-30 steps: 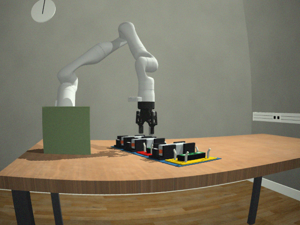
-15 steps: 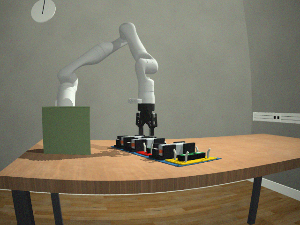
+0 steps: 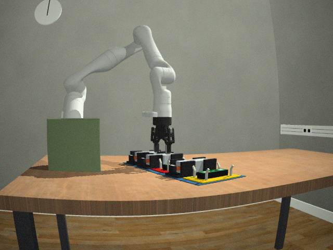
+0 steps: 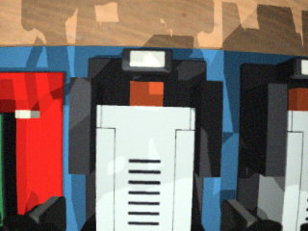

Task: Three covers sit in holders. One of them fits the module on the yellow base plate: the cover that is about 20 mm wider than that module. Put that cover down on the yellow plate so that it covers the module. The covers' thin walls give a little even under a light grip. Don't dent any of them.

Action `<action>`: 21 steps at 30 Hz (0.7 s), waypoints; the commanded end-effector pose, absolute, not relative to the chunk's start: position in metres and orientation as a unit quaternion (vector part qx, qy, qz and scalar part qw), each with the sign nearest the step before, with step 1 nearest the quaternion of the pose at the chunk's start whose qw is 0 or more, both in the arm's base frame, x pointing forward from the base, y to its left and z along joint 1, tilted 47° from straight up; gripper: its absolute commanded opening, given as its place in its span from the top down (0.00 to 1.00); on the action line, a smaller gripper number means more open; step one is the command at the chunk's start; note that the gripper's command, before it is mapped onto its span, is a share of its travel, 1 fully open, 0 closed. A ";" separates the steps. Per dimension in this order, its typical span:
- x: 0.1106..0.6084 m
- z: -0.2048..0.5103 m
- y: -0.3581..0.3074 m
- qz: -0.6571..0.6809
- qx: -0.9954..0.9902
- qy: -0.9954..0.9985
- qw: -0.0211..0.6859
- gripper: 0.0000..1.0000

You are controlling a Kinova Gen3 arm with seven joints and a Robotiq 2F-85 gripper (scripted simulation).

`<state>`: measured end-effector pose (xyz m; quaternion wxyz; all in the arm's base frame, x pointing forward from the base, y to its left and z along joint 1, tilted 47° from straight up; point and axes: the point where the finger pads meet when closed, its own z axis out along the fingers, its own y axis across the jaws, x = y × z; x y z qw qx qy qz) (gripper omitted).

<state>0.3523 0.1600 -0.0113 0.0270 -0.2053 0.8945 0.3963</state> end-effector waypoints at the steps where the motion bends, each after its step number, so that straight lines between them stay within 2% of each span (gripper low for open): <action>1: 0.353 -0.013 0.162 0.396 -0.205 0.895 0.028 0.00; 21: 0.351 -0.022 0.171 0.396 -0.205 0.895 0.028 0.00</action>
